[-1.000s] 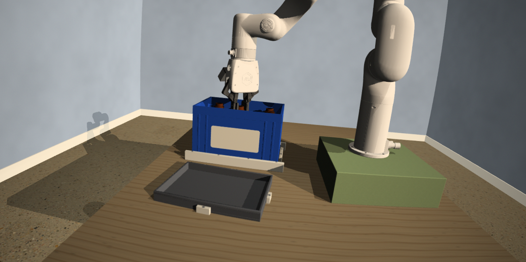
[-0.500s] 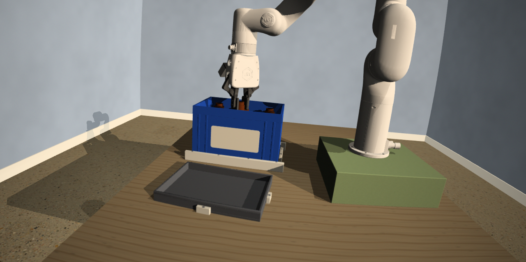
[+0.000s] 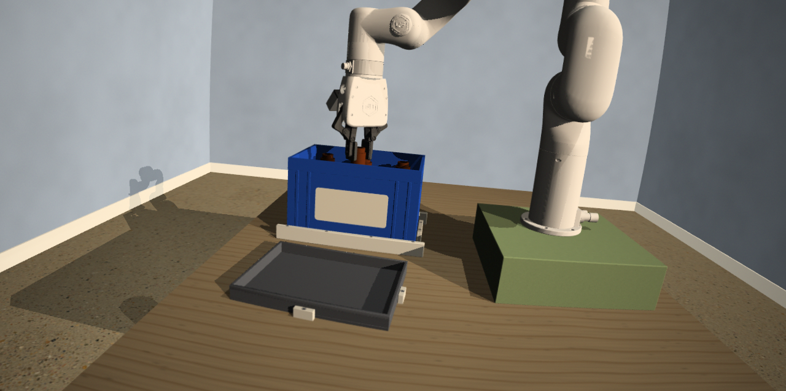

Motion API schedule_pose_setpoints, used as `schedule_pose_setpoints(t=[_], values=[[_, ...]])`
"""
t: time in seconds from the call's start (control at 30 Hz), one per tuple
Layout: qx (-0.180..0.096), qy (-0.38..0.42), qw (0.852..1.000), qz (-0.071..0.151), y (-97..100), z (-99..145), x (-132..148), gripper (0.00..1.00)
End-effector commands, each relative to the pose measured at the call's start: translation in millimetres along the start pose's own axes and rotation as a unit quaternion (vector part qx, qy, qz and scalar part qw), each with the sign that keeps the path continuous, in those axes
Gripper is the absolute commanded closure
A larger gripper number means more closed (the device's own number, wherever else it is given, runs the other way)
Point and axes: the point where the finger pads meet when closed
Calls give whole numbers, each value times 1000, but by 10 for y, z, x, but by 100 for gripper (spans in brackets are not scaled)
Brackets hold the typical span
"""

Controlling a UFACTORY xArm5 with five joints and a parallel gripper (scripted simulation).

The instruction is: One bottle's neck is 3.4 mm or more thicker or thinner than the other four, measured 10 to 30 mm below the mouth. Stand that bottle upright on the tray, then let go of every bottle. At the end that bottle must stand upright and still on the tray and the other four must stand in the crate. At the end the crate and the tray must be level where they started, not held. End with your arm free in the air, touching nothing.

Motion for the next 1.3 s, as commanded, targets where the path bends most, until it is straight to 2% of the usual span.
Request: schedule_pose_setpoints(t=[0.0,0.9,1.27], values=[[2,0,1000,-1,24,-10,-9,100],[2,0,1000,-1,39,-10,-9,100],[2,0,1000,-1,116,-9,-9,100]])
Point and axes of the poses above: the point where the finger pads meet when closed, its own y axis back along the fingers, its own x axis across the jaws, z = x × y, and after that the axes turned 2 degrees about y, right-handed
